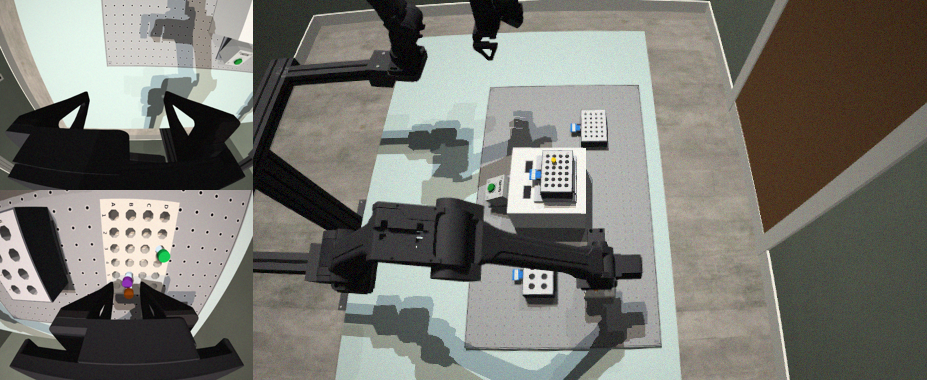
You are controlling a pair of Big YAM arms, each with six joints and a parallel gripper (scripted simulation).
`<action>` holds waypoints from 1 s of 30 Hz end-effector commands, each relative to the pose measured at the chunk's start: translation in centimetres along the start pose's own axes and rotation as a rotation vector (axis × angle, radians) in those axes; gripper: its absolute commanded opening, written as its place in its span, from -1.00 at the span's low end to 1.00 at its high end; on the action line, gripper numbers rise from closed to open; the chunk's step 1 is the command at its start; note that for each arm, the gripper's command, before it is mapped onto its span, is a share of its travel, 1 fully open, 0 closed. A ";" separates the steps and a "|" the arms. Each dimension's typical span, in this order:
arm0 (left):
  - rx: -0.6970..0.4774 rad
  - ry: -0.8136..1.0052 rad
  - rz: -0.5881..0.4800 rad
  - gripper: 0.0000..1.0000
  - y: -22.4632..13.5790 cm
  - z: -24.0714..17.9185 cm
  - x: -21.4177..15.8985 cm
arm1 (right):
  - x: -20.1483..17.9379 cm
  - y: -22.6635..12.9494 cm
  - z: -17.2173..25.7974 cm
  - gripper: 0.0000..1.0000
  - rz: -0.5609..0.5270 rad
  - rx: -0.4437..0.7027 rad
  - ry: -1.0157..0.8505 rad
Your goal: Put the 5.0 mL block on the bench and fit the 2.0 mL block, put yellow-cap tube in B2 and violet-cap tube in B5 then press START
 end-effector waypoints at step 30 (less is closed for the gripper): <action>0.005 0.011 -0.016 1.00 -0.2 0.2 0.6 | 0.7 1.7 -1.4 -0.28 -0.006 -0.018 -0.019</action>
Point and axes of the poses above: on each arm, the point where the finger pads meet when closed, its own y axis out along the fingers, its own z axis across the jaws, x = y × z, the point moved 4 cm from there along -y, back along the fingers, and after that the axes turned 1 degree about -y, right-handed, at the moved point
